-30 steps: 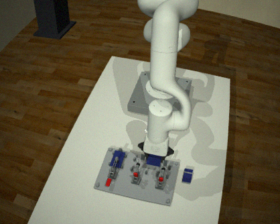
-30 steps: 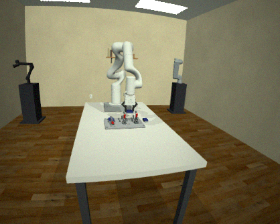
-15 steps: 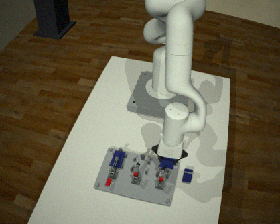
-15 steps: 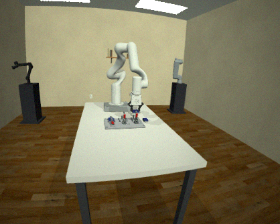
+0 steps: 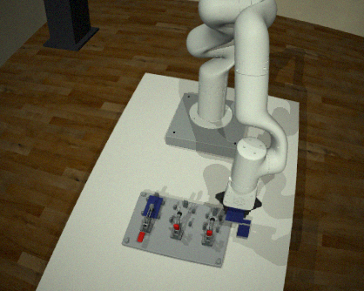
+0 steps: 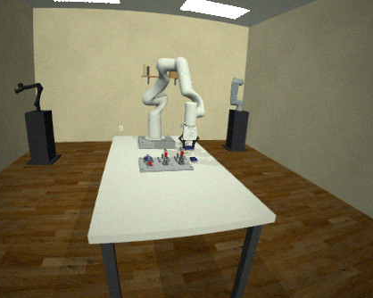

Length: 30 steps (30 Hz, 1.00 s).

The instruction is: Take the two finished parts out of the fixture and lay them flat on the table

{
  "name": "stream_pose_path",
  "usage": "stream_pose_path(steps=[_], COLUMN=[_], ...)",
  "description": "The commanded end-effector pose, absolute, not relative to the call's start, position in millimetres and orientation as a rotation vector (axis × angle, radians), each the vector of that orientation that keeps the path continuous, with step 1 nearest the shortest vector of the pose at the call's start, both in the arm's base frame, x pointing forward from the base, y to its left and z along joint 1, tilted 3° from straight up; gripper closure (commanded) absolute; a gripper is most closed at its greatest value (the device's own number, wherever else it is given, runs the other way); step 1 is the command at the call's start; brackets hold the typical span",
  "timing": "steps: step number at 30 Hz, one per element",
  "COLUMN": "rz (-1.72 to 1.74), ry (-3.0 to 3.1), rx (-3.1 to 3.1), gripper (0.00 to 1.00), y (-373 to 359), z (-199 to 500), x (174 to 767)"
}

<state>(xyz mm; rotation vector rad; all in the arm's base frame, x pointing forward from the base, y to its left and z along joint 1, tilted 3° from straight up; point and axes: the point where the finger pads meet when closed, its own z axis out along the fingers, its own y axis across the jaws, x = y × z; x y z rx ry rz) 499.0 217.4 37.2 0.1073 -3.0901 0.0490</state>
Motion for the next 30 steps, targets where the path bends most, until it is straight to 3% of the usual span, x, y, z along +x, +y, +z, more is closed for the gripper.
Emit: stream_pose_path(steps=[1, 30], rz=[0.049, 0.049], ry=[-3.092, -3.092], rx=[0.108, 0.108], gripper=[1.0, 1.0], y=[233, 272], z=[38, 36], x=[499, 496])
